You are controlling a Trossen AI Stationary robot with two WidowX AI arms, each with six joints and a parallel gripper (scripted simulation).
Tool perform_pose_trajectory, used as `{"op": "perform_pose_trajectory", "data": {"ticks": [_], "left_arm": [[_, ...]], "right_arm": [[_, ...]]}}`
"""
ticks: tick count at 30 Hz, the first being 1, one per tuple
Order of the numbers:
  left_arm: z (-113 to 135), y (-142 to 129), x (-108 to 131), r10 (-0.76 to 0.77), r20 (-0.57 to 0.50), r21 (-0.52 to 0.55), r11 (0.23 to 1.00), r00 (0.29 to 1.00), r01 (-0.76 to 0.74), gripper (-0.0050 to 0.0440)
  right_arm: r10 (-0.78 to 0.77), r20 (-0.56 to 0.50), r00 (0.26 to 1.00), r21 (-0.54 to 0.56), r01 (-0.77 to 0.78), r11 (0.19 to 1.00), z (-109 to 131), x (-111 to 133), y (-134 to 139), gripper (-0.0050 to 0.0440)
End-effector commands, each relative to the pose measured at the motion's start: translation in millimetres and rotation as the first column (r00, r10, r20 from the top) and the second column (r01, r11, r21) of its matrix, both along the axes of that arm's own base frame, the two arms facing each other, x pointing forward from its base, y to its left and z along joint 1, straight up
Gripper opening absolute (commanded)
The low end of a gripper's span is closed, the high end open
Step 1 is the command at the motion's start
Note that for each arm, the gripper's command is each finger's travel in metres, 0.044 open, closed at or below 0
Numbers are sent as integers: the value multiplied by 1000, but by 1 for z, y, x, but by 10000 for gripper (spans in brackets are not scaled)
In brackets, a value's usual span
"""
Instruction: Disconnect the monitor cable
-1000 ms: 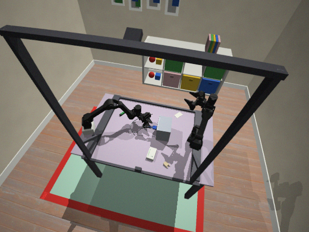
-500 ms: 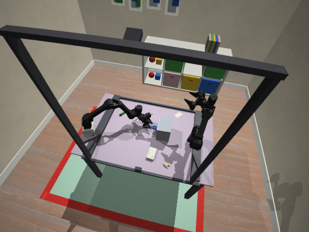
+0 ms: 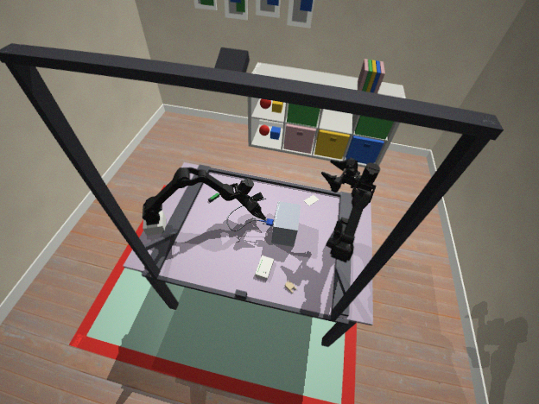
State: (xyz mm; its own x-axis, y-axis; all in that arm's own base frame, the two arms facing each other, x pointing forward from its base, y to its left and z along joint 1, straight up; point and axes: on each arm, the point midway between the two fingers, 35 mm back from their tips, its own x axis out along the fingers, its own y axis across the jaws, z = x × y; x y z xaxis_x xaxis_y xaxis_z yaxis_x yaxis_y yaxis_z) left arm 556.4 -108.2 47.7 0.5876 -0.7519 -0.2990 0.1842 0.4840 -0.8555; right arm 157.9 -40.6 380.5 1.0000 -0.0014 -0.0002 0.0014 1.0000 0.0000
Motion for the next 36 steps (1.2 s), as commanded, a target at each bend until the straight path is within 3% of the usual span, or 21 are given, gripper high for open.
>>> {"op": "perform_pose_trajectory", "data": {"ticks": [1,2,8,10,22,36], "left_arm": [[22,-1,0,-16,57,62,998,998,12,440],[22,-1,0,-16,57,62,998,998,12,440],[22,-1,0,-16,57,62,998,998,12,296],[22,-1,0,-16,57,62,998,998,12,296],[22,-1,0,-16,57,62,998,998,12,8],[21,-1,0,-16,37,10,1000,999,15,0]], "right_arm": [[1,1,1000,-6,-1,1000,3,0,1,440],[1,1,1000,-6,-1,1000,3,0,1,440],[1,1,1000,-6,-1,1000,3,0,1,440],[1,1,1000,-6,-1,1000,3,0,1,440],[1,1,1000,-6,-1,1000,3,0,1,440],[1,1,1000,-6,-1,1000,3,0,1,440]]}}
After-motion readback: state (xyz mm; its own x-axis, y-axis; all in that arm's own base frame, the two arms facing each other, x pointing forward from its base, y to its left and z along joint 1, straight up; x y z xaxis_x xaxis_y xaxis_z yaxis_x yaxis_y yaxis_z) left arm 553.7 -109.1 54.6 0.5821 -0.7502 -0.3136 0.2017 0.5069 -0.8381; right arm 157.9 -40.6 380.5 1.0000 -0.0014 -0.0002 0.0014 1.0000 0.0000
